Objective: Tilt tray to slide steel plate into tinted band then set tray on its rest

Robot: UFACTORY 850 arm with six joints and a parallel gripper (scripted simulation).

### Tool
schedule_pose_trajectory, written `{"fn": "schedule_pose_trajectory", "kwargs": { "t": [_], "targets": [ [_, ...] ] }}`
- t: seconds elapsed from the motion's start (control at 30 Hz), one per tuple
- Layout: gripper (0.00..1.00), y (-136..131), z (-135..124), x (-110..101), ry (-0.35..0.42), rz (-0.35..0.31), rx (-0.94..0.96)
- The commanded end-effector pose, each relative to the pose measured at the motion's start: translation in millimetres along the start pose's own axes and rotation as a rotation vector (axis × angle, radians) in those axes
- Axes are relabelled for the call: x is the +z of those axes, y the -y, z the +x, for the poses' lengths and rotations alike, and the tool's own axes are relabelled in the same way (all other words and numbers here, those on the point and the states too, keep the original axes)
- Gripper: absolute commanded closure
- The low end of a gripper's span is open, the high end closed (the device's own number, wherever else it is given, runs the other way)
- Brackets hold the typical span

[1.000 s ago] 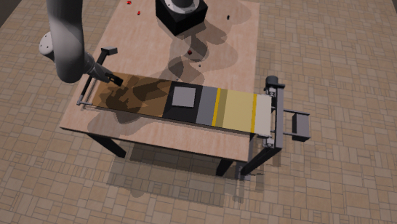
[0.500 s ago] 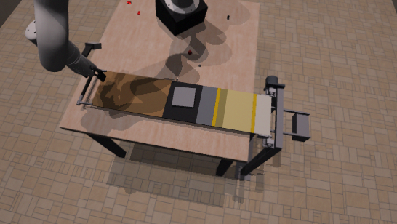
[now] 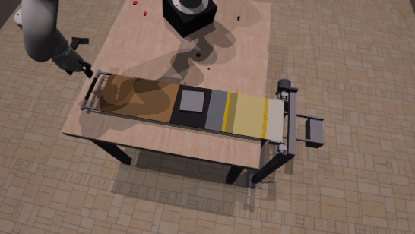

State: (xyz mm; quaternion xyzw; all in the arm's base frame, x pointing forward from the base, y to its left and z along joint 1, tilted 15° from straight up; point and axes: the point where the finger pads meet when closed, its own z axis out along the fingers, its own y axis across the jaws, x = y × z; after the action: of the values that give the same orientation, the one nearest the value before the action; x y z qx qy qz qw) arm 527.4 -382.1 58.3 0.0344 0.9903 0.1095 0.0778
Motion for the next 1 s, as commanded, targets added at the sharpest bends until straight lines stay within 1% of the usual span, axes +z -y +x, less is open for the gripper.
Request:
{"fn": "schedule_pose_trajectory", "kwargs": {
  "t": [0.0,0.87,0.9,0.97],
  "targets": [
    [0.0,20.1,0.5,-4.8,0.03,0.03,-0.03],
    [0.0,20.1,0.5,-4.2,0.03,0.03,-0.03],
    [0.0,20.2,0.5,-0.9,0.03,0.03,-0.03],
    [0.0,20.4,0.5,15.6,0.03,0.03,-0.03]
  ]
}}
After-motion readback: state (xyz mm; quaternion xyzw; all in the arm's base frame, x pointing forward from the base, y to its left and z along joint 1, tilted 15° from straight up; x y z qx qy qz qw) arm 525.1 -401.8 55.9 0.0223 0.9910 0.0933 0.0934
